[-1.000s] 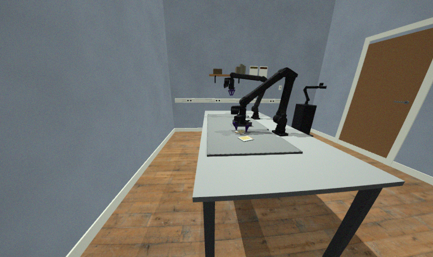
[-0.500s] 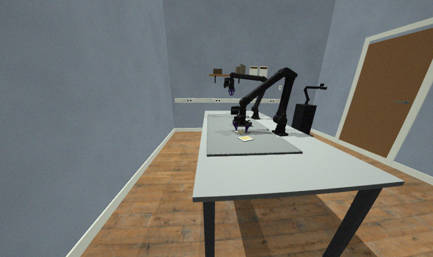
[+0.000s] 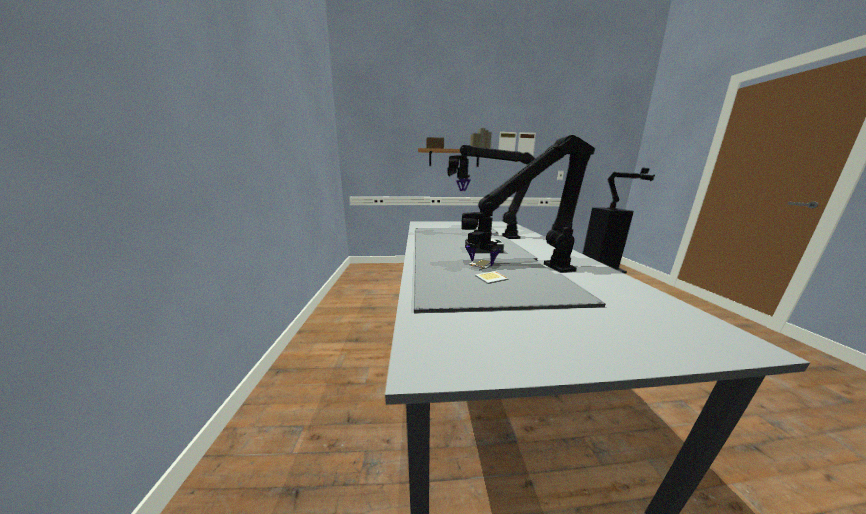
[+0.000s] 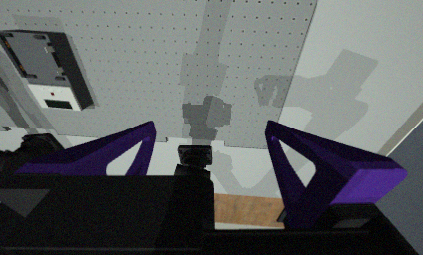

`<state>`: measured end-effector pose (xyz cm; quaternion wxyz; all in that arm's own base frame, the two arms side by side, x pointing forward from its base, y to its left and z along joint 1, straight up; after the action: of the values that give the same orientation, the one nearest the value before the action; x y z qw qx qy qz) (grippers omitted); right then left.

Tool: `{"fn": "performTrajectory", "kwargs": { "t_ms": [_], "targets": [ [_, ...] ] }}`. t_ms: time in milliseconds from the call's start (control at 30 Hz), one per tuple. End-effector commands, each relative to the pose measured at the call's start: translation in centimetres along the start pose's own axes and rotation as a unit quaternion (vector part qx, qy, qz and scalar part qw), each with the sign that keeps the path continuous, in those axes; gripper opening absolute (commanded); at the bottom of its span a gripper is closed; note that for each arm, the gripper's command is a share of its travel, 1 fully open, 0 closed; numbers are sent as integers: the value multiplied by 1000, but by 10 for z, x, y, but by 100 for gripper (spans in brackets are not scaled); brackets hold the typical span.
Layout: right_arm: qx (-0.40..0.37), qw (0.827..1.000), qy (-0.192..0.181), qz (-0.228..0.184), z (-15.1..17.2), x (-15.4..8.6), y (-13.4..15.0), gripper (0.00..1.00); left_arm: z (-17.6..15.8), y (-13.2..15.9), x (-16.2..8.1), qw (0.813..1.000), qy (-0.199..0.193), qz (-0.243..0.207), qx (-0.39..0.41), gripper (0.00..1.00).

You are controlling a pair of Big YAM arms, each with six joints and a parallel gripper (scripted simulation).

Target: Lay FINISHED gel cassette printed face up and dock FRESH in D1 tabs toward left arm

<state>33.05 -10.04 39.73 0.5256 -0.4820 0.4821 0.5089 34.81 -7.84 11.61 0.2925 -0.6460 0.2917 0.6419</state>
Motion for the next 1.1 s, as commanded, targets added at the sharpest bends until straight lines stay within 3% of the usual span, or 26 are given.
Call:
{"fn": "performTrajectory", "kwargs": {
  "t_ms": [0, 1033, 1067],
  "targets": [
    [10, 1000, 1, -7, -5, -20, -9, 100, -3, 3, 5, 1000, 2, 1, 4, 98],
    [10, 1000, 1, -7, -5, -20, -9, 100, -3, 3, 7, 1000, 2, 1, 4, 98],
    [10, 1000, 1, -7, -5, -20, -9, 100, -3, 3, 6, 1000, 2, -2, 1, 0]
  ]
}}
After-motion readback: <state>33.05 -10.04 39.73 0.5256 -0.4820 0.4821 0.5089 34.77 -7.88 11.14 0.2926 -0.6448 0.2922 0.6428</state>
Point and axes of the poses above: on each arm, the point where the finger pads meet when closed, its own x axis out along the fingers, its own z axis across the jaws, y = z × x, the point moved 9 cm from there along -x, back along the fingers, and after that the axes turned 2 degrees about -x, right-handed, at the moved point
